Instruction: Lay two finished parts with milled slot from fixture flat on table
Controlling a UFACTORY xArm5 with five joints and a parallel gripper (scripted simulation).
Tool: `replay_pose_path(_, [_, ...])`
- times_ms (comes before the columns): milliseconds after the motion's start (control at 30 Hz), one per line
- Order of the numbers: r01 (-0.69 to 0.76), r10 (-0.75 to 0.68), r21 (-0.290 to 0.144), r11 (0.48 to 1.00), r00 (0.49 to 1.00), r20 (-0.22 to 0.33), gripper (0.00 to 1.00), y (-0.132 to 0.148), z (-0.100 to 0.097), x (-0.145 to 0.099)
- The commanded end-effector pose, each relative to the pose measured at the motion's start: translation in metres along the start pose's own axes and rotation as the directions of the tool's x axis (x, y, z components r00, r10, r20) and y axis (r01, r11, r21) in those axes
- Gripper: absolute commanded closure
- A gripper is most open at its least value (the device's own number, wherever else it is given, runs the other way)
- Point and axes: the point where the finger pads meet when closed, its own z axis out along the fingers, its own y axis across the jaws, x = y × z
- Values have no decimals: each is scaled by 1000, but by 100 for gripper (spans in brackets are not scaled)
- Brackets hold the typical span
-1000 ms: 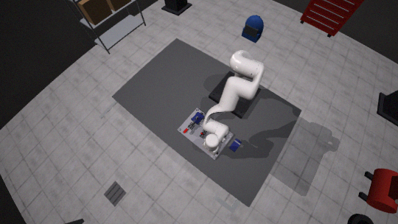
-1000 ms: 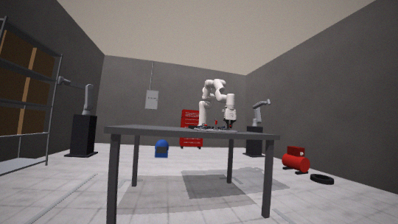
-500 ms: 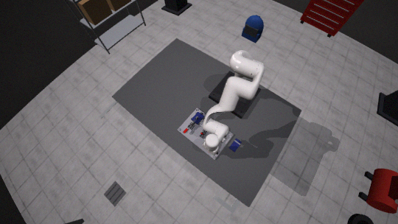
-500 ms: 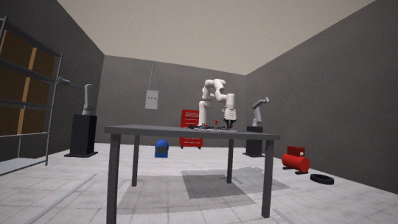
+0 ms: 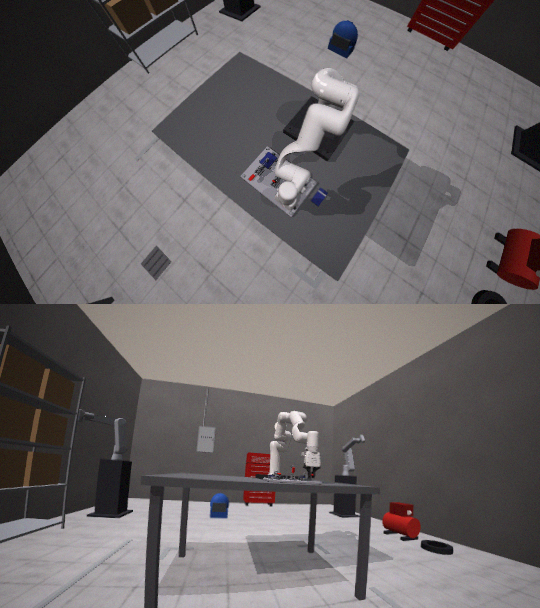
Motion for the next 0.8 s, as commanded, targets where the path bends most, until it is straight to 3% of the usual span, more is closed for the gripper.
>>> replay_pose_path(0, [0, 0, -1, 1000, 1000, 4, 100, 0, -3, -1])
replay_pose_path(767, [0, 0, -1, 1000, 1000, 4, 100, 0, -12, 3])
